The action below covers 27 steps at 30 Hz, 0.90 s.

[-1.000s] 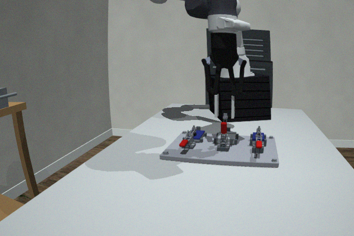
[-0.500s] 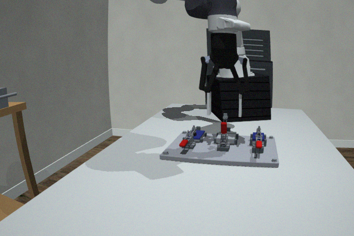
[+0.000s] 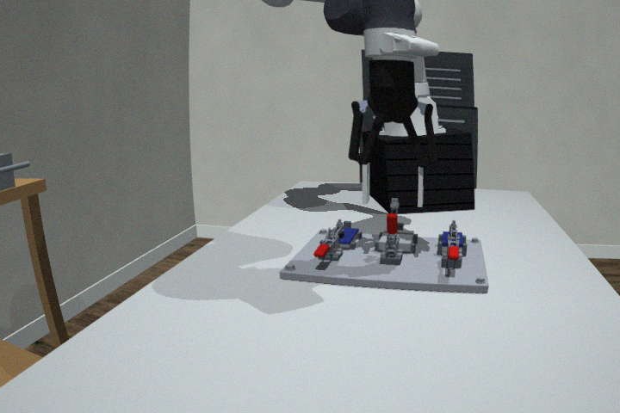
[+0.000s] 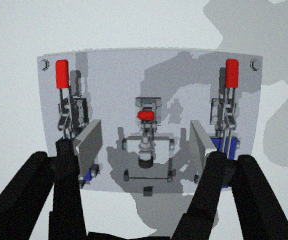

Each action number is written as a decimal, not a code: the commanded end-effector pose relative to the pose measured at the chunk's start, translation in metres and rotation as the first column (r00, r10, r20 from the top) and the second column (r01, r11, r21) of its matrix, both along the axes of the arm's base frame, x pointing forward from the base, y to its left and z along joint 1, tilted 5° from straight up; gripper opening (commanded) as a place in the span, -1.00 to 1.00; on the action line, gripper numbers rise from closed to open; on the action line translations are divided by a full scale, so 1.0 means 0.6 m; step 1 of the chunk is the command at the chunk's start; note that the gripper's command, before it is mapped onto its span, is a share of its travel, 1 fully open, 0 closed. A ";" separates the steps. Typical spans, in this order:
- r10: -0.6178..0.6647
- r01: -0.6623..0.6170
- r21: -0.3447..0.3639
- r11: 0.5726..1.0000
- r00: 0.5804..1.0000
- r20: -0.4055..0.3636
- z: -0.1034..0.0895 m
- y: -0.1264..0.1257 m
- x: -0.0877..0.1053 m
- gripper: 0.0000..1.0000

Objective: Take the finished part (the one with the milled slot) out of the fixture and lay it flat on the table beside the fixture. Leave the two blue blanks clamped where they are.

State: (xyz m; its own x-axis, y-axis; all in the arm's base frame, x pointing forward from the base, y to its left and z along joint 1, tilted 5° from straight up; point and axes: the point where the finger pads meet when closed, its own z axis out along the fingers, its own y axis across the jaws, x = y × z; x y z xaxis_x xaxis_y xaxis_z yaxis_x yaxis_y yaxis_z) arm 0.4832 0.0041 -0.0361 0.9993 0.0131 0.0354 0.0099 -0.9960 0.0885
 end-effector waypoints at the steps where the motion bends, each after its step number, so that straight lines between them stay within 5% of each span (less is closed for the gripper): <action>1: 0.001 -0.001 0.001 1.000 1.000 0.002 -0.001 0.001 0.001 0.16; 19: 0.001 -0.001 0.001 1.000 1.000 0.002 -0.002 0.000 -0.036 0.16; 27: 0.001 -0.001 0.001 1.000 1.000 0.002 -0.004 -0.001 -0.080 0.16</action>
State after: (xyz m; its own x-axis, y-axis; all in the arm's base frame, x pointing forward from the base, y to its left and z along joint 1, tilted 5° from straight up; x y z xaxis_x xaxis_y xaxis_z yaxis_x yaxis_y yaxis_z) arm 0.4401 0.0026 -0.0399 0.9992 0.0296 0.0259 0.0272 -0.9956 0.0898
